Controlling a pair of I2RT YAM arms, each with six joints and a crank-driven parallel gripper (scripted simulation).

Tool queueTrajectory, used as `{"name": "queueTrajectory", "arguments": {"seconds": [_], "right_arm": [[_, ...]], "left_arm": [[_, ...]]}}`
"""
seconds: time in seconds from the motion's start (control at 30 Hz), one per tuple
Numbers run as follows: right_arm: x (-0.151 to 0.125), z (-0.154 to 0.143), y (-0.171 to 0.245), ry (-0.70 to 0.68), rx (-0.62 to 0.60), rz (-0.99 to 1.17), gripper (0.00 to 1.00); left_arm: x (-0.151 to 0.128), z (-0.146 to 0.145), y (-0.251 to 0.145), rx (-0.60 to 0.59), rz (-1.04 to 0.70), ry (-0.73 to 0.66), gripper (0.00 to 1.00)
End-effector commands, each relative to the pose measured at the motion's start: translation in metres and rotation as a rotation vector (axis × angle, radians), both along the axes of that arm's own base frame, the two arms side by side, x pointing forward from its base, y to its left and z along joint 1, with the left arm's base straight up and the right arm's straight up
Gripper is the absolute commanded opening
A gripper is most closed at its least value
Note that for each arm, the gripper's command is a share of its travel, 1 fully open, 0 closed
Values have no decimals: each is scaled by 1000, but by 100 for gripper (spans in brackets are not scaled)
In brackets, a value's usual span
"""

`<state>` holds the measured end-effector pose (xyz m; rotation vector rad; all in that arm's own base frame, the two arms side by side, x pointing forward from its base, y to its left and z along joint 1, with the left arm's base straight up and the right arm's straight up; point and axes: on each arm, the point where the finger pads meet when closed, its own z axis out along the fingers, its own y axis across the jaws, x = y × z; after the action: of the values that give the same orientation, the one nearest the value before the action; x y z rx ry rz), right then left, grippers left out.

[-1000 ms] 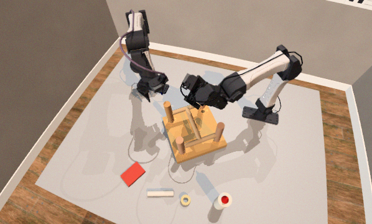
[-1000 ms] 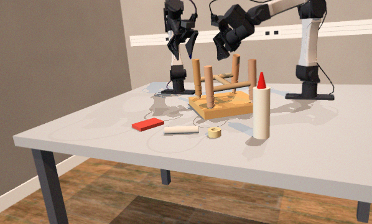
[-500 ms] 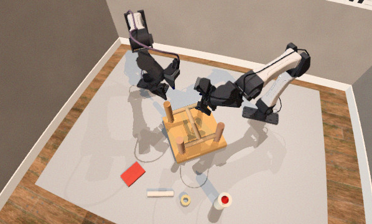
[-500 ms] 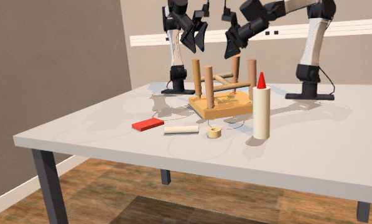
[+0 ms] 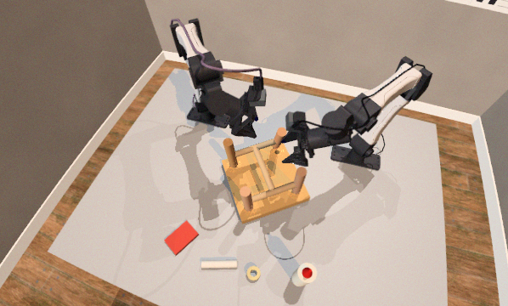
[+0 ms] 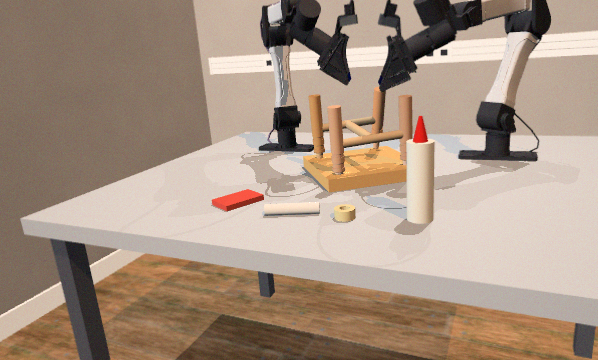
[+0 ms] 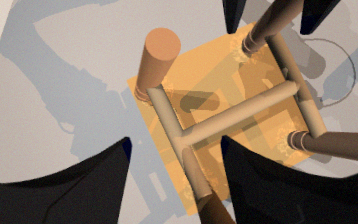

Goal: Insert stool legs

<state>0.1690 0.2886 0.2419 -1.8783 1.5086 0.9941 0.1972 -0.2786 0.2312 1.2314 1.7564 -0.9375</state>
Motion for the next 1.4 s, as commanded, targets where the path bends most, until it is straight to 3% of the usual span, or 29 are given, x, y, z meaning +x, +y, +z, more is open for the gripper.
{"name": "queueTrajectory", "arguments": {"seconds": [0.0,0.5,0.67,0.83,0.87,1.37], "right_arm": [[-10,14,29,-2,118,170,74],[-35,12,84,49,292,437,74],[-37,11,86,60,293,448,74],[-33,2,88,52,257,432,74],[-34,1,88,49,258,433,74],[-34,2,85,61,266,429,74]], "left_arm": [[20,7,14,-20,123,-74,74],[43,13,66,-36,374,-177,74],[42,10,70,-34,389,-179,74],[42,32,65,-67,356,-215,74],[38,7,68,-34,356,-178,74],[39,-9,67,-33,359,-180,74]]}}
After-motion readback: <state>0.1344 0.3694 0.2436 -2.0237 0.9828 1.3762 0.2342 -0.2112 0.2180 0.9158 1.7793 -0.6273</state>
